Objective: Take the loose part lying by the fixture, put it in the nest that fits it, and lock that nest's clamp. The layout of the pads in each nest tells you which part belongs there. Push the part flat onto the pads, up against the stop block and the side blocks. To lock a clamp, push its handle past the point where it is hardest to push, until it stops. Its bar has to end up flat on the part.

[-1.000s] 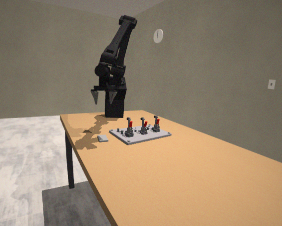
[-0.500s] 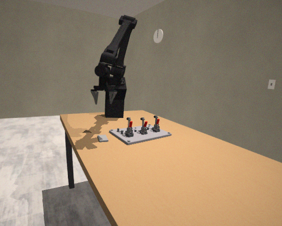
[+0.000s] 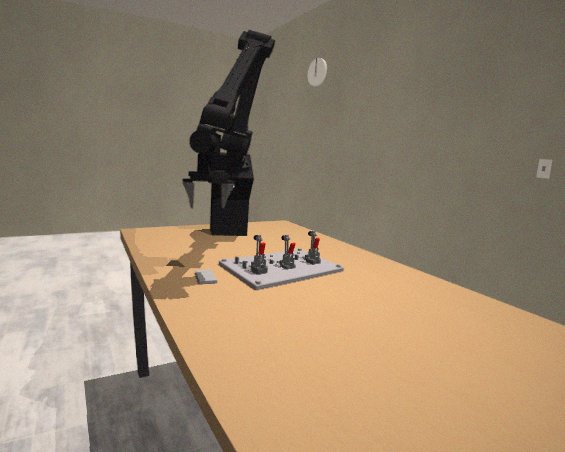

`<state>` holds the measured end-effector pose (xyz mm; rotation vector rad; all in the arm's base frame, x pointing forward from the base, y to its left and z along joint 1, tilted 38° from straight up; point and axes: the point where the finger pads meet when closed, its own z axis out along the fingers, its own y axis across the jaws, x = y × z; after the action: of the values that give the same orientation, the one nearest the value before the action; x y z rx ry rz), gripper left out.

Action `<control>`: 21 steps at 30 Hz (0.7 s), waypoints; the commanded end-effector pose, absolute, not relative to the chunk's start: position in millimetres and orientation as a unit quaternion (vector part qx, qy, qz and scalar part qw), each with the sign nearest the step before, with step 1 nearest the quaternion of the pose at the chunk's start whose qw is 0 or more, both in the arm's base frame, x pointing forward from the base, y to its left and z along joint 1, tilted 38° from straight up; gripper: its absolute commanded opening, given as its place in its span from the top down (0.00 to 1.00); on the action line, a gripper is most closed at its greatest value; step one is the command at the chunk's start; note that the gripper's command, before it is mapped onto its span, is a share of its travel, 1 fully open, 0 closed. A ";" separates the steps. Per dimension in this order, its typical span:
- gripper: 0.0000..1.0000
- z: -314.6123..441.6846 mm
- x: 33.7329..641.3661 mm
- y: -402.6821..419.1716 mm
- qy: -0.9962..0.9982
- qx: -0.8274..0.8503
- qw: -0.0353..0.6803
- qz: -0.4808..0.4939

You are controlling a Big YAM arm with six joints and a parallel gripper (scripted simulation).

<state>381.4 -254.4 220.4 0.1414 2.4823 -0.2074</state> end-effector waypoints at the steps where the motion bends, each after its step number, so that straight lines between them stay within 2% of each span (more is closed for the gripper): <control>1: 0.08 236.6 392.8 -262.5 0.938 0.090 0.327 -0.070; 21: 0.08 238.2 395.2 -262.6 0.938 0.088 0.327 -0.070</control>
<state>381.7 -254.7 219.5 0.2294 2.4755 -0.1753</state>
